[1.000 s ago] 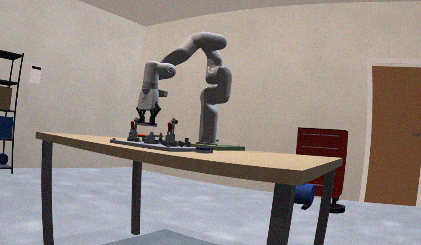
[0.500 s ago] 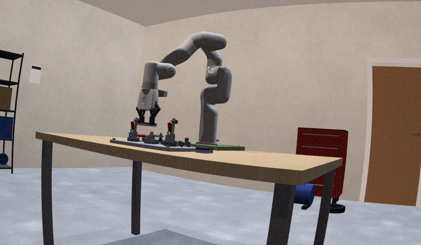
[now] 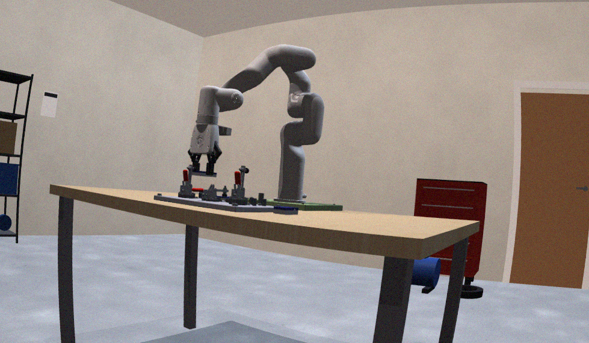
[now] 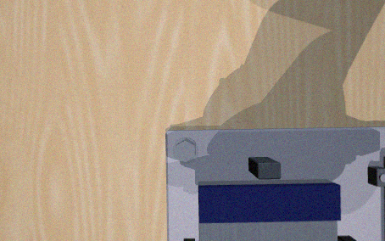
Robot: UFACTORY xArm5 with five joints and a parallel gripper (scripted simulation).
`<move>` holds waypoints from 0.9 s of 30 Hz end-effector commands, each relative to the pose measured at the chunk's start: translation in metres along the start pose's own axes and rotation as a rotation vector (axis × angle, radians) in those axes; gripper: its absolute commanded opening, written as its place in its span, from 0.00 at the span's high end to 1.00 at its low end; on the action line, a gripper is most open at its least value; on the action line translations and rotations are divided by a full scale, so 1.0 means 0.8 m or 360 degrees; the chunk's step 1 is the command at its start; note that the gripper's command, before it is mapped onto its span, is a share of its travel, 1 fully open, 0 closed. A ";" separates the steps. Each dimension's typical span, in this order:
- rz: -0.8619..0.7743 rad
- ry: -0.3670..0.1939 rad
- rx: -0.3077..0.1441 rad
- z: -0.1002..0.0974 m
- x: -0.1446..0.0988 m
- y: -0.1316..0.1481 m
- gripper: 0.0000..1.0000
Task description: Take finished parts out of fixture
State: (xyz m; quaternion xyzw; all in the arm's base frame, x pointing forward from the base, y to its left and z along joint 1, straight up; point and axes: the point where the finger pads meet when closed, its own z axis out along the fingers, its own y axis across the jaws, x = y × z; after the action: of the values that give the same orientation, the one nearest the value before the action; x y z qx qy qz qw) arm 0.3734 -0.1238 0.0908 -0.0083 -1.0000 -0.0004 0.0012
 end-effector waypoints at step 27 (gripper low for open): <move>0.0000 -0.0007 0.0003 -0.002 -0.002 -0.076 1.00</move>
State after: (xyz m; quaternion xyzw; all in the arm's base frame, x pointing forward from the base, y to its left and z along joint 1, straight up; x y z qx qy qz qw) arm 0.3726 -0.1766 0.0911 -0.0084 -1.0000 -0.0004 0.0009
